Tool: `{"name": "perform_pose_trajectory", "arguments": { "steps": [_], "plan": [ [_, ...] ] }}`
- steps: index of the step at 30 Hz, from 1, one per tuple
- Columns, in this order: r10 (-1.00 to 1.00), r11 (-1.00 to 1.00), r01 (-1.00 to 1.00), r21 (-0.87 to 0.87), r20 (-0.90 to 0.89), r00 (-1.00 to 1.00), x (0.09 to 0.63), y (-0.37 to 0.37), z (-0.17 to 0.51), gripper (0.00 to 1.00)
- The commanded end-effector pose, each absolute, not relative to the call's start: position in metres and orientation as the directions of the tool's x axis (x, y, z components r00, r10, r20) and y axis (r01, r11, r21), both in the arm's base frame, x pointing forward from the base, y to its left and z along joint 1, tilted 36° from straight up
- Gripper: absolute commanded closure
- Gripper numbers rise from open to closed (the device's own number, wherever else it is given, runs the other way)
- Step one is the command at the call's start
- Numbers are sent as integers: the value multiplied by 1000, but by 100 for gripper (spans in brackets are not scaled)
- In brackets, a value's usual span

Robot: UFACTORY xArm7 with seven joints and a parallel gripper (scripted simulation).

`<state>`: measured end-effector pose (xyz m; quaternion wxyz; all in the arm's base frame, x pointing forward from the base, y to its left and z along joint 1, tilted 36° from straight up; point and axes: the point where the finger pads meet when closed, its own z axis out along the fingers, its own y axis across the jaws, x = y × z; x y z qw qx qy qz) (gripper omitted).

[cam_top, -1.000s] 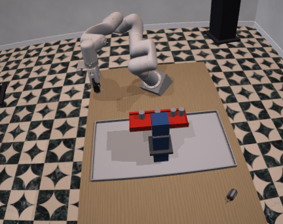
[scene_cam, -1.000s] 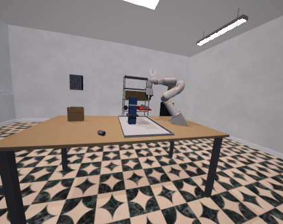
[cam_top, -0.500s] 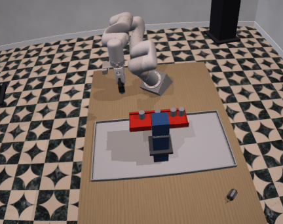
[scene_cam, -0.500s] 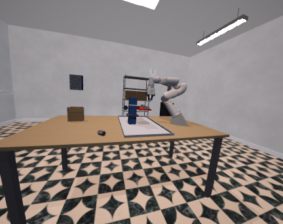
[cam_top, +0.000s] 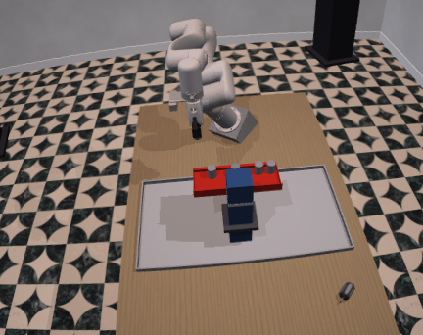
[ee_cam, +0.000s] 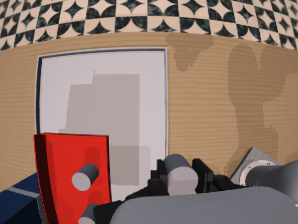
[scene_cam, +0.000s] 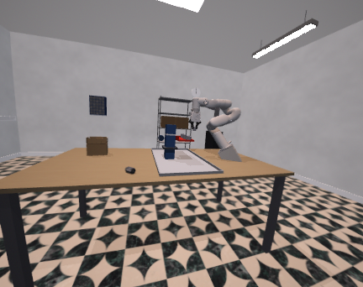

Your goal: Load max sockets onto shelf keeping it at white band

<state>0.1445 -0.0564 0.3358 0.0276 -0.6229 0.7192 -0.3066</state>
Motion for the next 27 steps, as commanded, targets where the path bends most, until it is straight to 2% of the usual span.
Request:
{"name": "perform_pose_trajectory", "arguments": {
  "steps": [1,8,11,13,16,27],
  "plan": [
    [-912,35,-878,-478,344,-223,147,-56,339,100],
    [-908,33,-879,-476,354,-226,213,-56,385,100],
    [-908,33,-879,-476,354,-226,213,-56,385,100],
    [-910,34,-878,-477,349,-224,244,-58,397,100],
    [-912,35,-878,-478,344,-223,261,-60,401,100],
    [-912,35,-878,-478,343,-223,265,-61,402,100]
  ]
}}
